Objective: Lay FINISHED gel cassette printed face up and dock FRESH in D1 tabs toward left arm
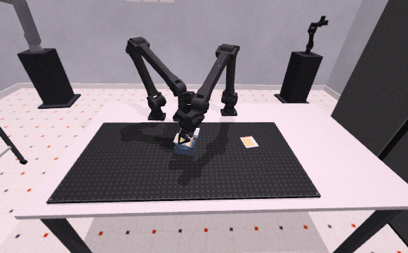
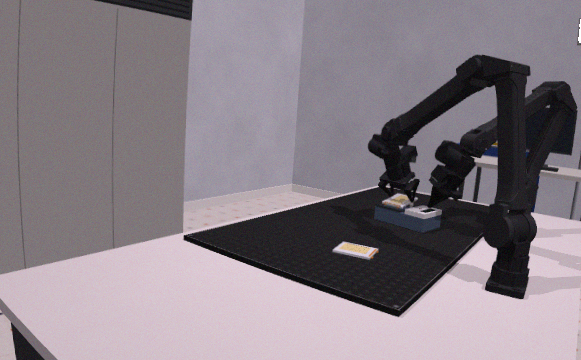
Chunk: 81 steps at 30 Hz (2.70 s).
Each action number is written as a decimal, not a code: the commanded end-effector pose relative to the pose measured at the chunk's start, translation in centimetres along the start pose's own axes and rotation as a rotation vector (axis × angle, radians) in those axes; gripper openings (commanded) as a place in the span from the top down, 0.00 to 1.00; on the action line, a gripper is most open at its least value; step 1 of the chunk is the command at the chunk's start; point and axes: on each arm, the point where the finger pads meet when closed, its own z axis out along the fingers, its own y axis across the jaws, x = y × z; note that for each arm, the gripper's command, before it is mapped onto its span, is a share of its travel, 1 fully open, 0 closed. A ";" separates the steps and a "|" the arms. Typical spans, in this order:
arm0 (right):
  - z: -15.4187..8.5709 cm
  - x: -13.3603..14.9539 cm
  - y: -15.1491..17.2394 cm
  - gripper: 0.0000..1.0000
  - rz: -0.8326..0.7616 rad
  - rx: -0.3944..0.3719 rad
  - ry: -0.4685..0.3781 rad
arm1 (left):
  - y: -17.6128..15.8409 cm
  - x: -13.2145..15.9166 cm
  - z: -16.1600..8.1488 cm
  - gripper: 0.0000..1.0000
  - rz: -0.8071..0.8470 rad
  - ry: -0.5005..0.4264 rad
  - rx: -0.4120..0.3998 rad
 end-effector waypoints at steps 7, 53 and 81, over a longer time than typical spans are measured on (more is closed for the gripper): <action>3.9 4.9 5.1 1.00 -0.070 -0.111 0.131 | 0.9 -1.0 -0.2 1.00 0.022 -0.010 -0.024; 3.9 4.9 5.1 1.00 -0.070 -0.111 0.131 | 0.3 -0.3 0.5 1.00 0.014 -0.005 -0.010; 3.9 4.9 5.1 1.00 -0.070 -0.111 0.131 | 0.0 0.0 0.7 1.00 0.011 -0.003 -0.005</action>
